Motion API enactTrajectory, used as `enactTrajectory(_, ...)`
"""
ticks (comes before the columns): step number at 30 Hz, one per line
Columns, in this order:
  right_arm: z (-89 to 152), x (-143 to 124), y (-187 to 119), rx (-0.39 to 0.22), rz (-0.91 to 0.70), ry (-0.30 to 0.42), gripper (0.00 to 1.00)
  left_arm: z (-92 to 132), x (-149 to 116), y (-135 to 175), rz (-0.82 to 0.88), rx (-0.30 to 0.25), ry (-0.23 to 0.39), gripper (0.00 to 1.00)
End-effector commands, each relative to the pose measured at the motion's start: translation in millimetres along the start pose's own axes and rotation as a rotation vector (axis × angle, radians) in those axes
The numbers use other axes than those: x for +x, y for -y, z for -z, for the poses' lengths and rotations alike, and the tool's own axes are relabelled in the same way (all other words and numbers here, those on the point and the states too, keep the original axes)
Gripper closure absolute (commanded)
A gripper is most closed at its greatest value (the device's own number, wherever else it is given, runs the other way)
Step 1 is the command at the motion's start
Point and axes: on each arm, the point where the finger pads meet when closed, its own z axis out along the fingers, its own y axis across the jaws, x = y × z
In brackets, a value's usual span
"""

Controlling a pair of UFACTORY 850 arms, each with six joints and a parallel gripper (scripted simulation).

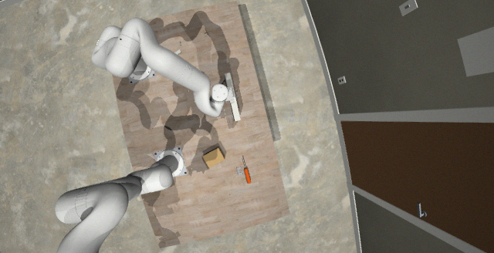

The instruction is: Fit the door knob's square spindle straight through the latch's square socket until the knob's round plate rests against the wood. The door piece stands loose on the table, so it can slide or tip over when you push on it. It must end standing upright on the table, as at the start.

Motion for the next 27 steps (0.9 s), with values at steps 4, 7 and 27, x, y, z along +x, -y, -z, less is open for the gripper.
enactTrajectory(4, 0.8, 0.4, 0.0, 0.000, 0.000, -0.002, 0.00, 1.6, 4.4, -0.7, 0.000, -0.002, -0.002, 0.39)
enactTrajectory(7, 0.8, 0.4, 0.0, 0.000, 0.000, -0.002, 0.00, 1.7, 5.4, -0.7, 0.000, -0.002, -0.002, 0.39)
enactTrajectory(27, 0.8, 0.4, 0.0, 0.000, 0.000, -0.002, 0.00, 1.8, 7.1, -0.7, 0.000, -0.002, -0.002, 0.39)
